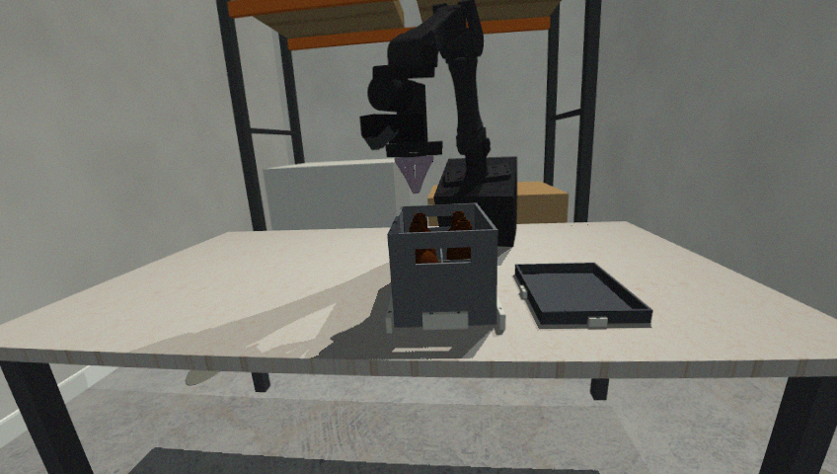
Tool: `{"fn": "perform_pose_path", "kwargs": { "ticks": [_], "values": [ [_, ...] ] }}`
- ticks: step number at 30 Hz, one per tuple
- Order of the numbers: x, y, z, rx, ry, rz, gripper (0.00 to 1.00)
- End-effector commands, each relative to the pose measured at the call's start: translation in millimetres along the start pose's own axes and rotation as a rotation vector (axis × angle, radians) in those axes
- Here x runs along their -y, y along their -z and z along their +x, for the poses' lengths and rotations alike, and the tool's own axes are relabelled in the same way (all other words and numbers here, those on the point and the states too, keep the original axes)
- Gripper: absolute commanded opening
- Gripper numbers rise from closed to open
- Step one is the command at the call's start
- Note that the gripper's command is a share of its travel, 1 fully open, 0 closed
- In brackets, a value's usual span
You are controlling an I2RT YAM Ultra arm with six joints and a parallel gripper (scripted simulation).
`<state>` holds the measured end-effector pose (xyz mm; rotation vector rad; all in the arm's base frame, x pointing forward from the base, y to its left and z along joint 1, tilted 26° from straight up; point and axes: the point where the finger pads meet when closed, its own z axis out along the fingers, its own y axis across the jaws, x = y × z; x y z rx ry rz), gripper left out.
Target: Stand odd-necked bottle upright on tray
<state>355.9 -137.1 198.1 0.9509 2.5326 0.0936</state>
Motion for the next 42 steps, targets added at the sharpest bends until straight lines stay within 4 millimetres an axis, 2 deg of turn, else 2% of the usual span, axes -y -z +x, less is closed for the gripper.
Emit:
{"fn": "perform_pose_path", "kwargs": {
  "ticks": [1, 9, 10, 13, 16, 18, 20, 41, 42],
  "values": [
    [-2.4, 15.3, -15.4, 0.065, 0.003, -0.018, 0.0],
    [-6.2, 17.4, -14.2, 0.07, 0.006, -0.022, 0.0],
    [-7.5, 6.9, 1.8, 0.031, 0.005, -0.008, 0.0],
    [-37.7, 5.9, 29.9, 0.028, 0.005, -0.009, 0.0],
    [-38.6, 5.9, 30.9, 0.028, 0.005, -0.009, 0.0],
    [-59.1, 6.4, 54.5, 0.03, 0.004, -0.013, 0.0],
    [-67.6, 6.8, 65.5, 0.032, 0.004, -0.015, 0.0],
    [-68.0, 6.9, 66.1, 0.032, 0.004, -0.015, 0.0],
    [-68.9, 12.2, 51.8, 0.058, -0.014, -0.023, 0.61]
  ]
}}
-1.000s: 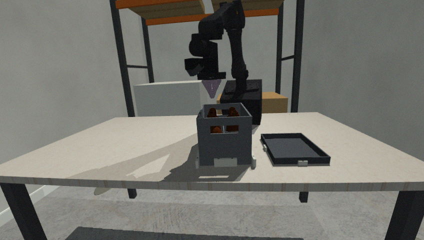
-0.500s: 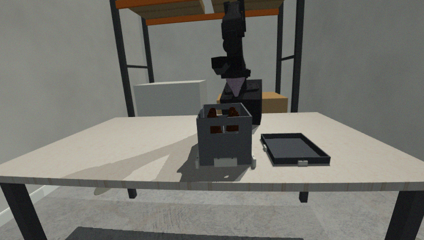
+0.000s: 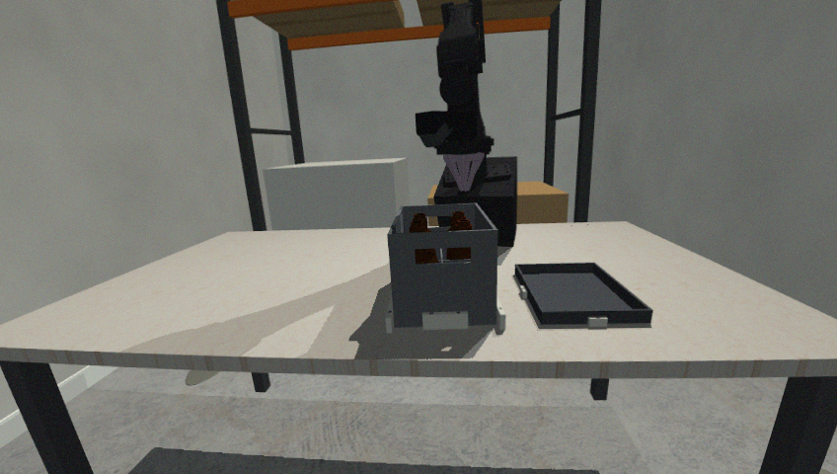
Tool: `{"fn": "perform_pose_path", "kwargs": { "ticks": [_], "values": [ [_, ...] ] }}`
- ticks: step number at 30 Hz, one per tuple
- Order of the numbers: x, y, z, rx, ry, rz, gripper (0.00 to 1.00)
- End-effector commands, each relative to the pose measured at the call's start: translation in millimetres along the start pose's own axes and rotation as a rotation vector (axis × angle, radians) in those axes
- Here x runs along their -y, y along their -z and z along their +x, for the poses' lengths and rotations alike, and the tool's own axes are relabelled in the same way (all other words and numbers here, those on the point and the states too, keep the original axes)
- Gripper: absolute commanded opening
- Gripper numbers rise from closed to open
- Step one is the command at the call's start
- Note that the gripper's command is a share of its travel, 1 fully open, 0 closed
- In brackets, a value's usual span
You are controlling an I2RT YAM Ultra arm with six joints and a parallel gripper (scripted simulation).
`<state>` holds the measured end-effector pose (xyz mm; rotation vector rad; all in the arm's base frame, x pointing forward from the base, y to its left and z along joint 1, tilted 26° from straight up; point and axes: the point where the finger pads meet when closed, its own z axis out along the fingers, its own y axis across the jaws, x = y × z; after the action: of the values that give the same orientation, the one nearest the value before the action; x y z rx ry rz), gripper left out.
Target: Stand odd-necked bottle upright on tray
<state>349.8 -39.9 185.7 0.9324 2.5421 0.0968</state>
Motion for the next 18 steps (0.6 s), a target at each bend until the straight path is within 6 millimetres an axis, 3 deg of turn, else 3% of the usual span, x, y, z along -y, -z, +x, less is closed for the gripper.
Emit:
{"fn": "perform_pose_path", "kwargs": {
  "ticks": [1, 18],
  "values": [
    [-1.0, 12.6, -19.1, 0.063, -0.028, -0.018, 0.61],
    [-4.9, 12.7, -16.7, 0.06, -0.017, -0.024, 0.61]
  ]
}}
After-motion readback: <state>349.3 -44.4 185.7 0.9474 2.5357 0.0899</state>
